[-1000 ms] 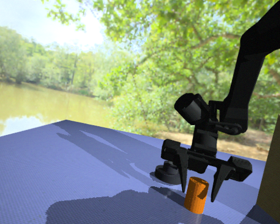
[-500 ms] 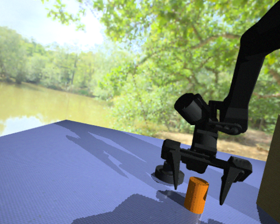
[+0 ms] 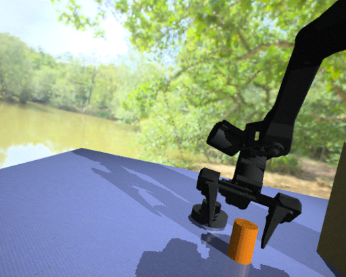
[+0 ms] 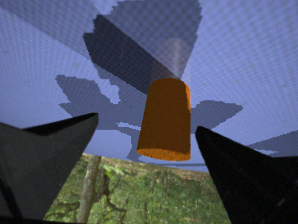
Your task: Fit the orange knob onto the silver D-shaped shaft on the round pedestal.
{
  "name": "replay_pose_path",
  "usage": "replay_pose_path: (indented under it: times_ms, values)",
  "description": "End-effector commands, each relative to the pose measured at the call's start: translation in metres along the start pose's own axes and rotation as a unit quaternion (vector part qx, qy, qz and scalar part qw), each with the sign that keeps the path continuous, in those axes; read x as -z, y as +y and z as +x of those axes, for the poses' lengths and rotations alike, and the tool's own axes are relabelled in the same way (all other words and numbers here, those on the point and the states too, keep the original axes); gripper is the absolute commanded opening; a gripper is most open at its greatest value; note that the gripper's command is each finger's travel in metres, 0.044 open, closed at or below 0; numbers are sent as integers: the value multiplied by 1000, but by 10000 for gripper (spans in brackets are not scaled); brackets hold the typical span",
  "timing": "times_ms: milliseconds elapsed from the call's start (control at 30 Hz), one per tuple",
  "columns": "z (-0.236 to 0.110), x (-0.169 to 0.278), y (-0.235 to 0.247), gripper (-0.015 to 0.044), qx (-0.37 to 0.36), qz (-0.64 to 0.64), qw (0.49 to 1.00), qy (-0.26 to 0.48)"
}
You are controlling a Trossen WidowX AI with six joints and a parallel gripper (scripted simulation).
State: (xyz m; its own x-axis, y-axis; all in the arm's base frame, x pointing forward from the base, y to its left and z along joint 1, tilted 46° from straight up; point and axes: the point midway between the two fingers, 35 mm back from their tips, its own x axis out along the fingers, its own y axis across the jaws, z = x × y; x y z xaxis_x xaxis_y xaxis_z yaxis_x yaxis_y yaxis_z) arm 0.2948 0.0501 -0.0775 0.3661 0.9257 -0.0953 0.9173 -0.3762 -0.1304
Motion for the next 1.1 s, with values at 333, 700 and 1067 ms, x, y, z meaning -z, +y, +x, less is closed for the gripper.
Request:
replay_pose_path:
  times_ms: [333,700,1067]
  values:
    - [-27,7,4,440,3,-56,998,-19]
    - [-39,33,-2,440,17,-37,999,-5]
    - [-50,71,-4,440,27,22,999,25]
